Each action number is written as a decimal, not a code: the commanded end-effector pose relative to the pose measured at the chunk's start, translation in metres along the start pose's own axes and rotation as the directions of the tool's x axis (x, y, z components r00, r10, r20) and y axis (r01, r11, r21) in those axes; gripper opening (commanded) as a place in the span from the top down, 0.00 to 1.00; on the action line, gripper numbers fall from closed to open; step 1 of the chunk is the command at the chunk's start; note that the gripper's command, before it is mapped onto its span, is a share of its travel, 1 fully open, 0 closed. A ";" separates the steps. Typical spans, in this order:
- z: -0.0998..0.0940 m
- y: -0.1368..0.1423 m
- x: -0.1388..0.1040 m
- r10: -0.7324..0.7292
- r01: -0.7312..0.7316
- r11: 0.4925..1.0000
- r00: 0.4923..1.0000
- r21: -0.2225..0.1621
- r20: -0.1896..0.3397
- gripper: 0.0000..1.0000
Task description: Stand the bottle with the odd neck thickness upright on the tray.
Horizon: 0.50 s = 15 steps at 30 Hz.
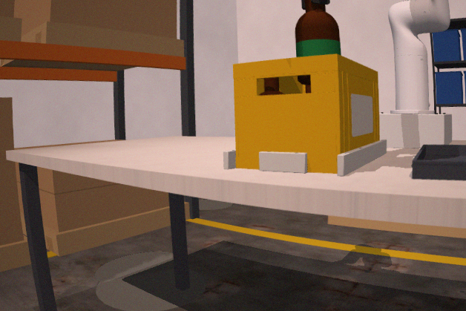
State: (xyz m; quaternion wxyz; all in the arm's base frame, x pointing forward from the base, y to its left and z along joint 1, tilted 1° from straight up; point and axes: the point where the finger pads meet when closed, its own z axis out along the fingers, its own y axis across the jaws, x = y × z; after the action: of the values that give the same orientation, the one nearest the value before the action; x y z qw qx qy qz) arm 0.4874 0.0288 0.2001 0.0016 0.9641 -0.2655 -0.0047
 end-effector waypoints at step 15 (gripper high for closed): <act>-0.020 0.000 0.001 0.000 0.000 1.000 1.000 0.003 -0.004 1.00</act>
State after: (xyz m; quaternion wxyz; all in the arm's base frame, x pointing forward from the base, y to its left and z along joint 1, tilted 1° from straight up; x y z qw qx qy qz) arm 0.4876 0.0286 0.2151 0.0016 0.9641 -0.2655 -0.0046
